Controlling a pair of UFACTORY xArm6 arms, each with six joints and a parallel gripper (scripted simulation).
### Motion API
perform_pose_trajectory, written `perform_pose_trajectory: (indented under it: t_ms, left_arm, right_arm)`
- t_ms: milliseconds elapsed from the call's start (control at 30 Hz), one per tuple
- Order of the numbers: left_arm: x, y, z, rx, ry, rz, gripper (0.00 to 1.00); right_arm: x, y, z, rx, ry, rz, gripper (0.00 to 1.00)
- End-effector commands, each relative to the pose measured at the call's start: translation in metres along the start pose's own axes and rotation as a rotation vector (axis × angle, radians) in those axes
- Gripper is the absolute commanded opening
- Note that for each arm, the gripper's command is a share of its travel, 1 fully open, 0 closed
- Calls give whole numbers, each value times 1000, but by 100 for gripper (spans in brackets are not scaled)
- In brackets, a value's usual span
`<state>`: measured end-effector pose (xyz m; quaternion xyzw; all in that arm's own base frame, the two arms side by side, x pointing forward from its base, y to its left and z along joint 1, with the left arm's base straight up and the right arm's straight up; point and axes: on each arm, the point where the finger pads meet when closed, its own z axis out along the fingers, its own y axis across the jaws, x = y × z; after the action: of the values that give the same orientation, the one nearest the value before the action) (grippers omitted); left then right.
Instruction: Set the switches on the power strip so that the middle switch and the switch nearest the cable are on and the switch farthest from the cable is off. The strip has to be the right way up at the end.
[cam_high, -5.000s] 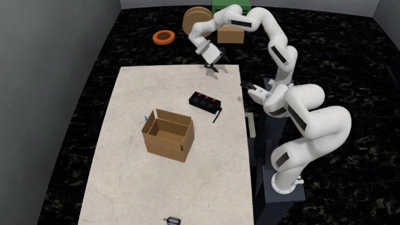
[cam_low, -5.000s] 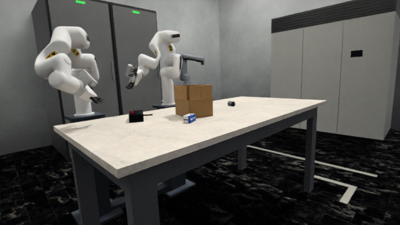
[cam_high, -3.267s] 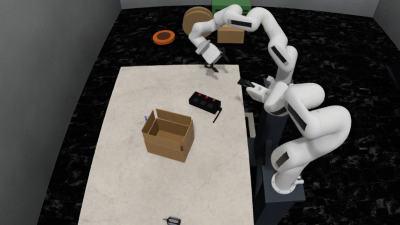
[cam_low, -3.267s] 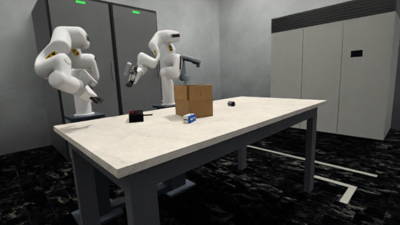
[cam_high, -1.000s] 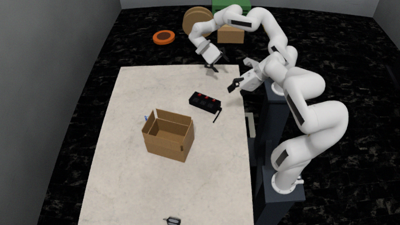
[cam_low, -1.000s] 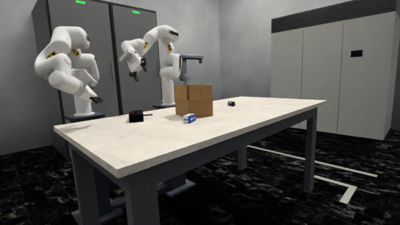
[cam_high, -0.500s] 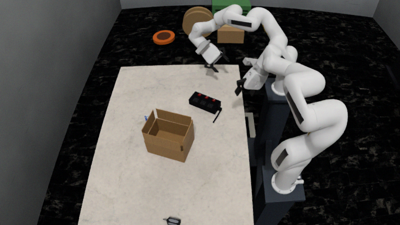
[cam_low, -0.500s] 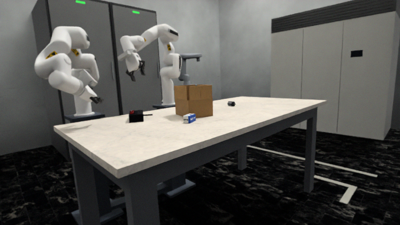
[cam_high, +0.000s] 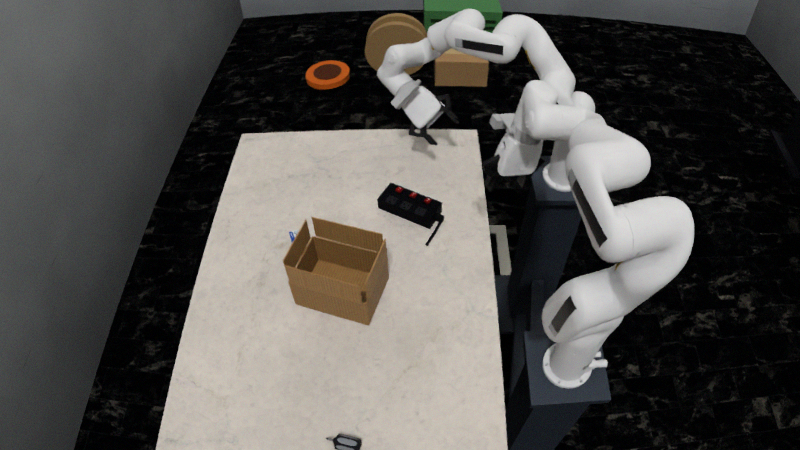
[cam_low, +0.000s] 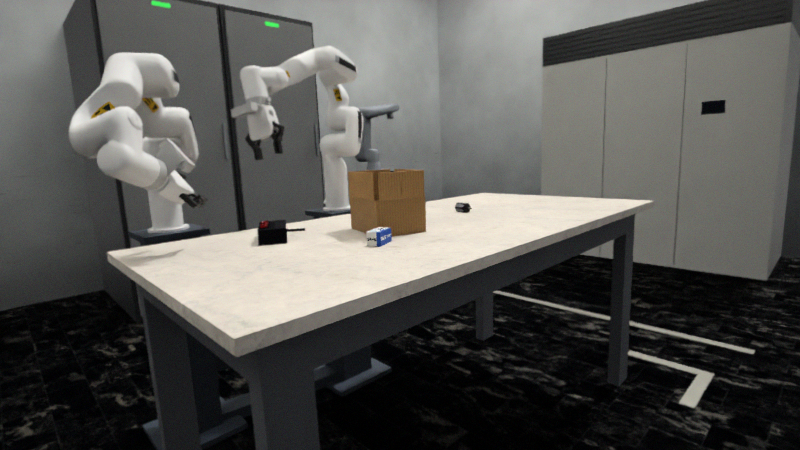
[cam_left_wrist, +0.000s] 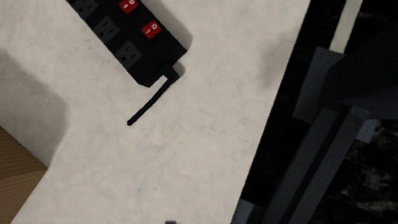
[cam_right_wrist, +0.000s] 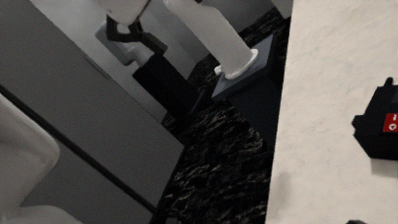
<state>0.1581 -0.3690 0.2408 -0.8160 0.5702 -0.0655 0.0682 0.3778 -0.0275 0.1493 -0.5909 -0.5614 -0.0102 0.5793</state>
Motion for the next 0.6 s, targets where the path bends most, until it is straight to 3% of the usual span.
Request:
perform_pose_trajectory:
  t_ms: [0,567]
  left_arm:
    - [0,12,-6,-65,-11,13,100]
    - [-1,34,-15,-171,-24,41,100]
  right_arm:
    - [1,0,-1,-4,-3,-2,100]
    - [1,0,-1,-4,-3,-2,100]
